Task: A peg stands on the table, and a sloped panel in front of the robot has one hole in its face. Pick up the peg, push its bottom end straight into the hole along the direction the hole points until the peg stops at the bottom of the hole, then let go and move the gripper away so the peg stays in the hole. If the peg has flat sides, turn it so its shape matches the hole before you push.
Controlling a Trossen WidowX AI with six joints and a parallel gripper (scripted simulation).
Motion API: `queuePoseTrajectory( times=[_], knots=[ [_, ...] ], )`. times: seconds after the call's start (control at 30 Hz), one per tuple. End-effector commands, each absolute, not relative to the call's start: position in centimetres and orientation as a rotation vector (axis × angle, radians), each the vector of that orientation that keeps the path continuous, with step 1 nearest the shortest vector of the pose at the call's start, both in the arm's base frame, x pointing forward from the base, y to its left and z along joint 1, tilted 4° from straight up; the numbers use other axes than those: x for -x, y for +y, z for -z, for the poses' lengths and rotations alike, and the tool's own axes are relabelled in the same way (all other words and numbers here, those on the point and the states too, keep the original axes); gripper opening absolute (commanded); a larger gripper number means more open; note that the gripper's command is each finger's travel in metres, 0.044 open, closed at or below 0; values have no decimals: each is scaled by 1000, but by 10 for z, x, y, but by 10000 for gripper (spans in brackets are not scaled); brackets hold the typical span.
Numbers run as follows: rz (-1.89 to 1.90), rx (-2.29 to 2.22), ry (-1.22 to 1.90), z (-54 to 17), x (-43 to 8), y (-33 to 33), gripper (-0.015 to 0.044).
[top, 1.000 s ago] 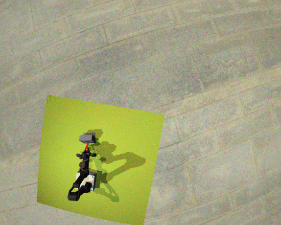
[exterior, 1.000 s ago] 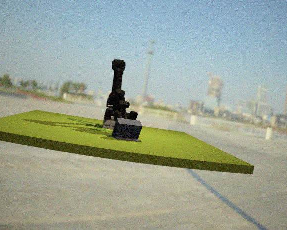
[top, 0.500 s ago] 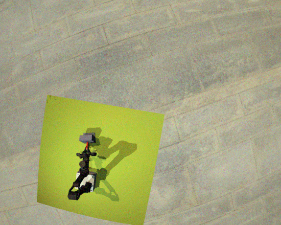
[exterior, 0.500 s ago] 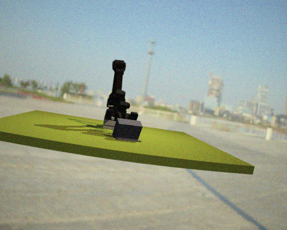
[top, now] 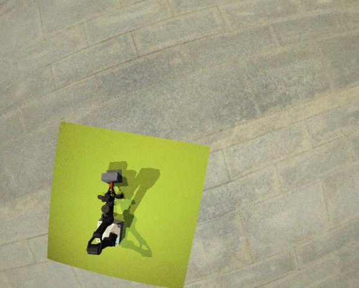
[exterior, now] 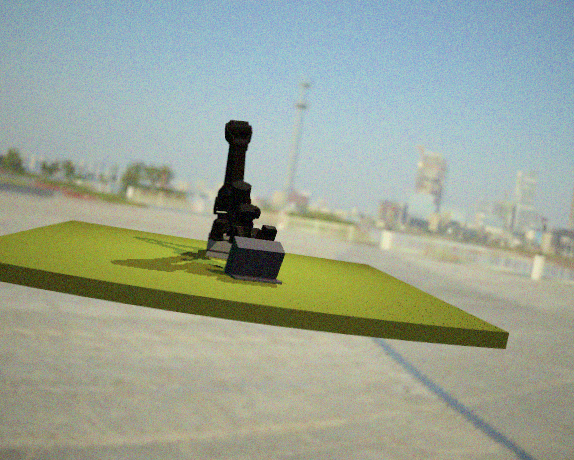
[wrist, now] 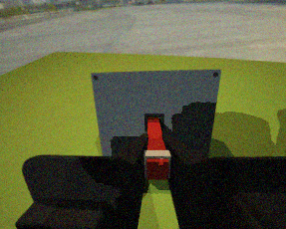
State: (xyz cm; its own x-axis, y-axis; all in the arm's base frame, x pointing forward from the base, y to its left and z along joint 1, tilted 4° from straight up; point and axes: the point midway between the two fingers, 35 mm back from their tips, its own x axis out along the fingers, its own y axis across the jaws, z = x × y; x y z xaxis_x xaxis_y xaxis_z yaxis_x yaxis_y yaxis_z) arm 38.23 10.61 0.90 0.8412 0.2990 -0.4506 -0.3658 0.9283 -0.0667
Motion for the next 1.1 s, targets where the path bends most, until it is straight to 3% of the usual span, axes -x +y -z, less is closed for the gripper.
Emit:
queuePoseTrajectory(
  times=[0.0,1.07],
  knots=[
    [-349,151,444,-10,-385,107,0],
    [-349,151,443,-5,-396,110,0]
  ],
)
